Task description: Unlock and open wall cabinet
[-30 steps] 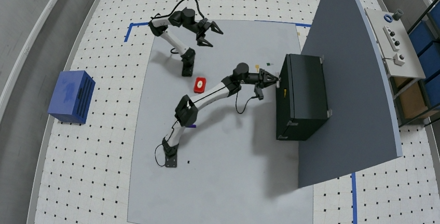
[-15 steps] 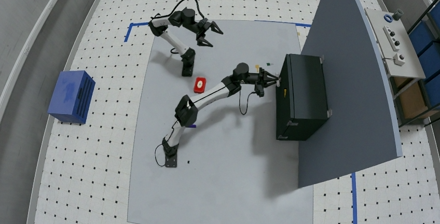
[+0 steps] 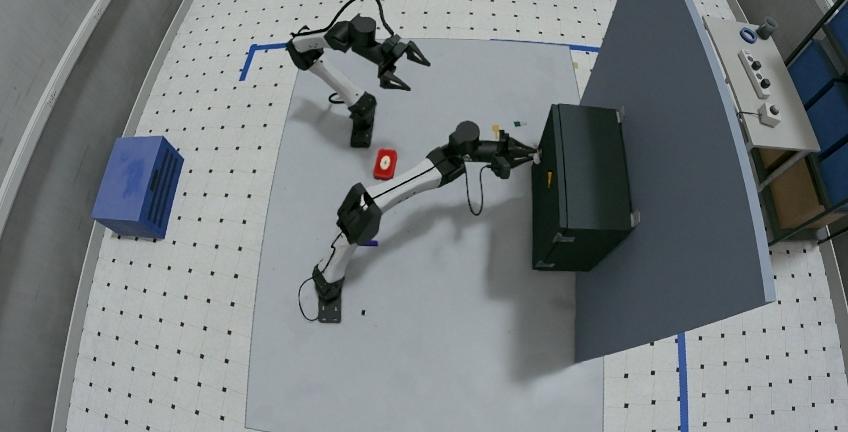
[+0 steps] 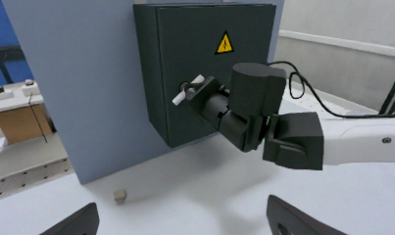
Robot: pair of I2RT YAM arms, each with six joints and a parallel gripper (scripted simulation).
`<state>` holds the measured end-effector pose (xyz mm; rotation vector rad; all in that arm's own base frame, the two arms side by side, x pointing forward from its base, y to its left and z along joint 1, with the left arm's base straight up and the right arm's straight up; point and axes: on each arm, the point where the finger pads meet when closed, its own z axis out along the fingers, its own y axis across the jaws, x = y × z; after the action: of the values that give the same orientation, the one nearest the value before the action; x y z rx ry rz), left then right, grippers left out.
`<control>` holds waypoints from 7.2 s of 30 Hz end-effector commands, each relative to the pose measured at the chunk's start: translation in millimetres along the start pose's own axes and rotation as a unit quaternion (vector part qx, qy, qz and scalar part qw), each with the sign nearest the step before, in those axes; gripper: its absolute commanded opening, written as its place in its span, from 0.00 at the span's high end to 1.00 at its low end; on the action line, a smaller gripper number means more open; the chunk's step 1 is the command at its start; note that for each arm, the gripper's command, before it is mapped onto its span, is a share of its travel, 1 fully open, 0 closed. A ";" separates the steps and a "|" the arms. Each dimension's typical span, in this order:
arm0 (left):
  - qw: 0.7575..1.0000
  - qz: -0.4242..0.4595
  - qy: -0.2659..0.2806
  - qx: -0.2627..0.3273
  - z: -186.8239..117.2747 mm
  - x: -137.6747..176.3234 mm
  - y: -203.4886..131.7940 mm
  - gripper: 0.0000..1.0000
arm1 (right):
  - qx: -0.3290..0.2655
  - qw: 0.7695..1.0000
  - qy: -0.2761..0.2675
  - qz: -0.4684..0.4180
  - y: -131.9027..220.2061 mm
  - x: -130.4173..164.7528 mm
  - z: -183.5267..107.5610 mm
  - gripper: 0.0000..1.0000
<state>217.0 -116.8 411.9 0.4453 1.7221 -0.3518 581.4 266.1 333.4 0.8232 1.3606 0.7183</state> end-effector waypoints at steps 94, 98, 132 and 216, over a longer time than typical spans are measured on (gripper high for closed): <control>1.000 -0.005 0.000 0.000 1.6 0.4 -0.7 0.00 | -0.096 0.879 0.069 -0.462 0.3 -16.1 -59.2 0.91; 1.000 -0.005 0.000 0.000 1.6 0.4 -0.7 0.00 | -0.117 0.876 0.081 -0.460 -2.3 -19.4 -71.6 0.91; 1.000 -0.005 0.000 0.000 1.6 0.4 -0.7 0.00 | -0.240 0.844 0.177 -0.446 -38.8 -40.1 -139.5 0.91; 0.961 0.002 -0.217 0.170 8.4 -30.9 -64.9 0.49 | -0.336 0.752 0.340 -0.454 57.3 -203.4 -420.0 0.56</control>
<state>189.8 -165.4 450.4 0.5137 1.2531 -0.6289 113.9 162.1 500.3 -0.8478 1.6285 0.7293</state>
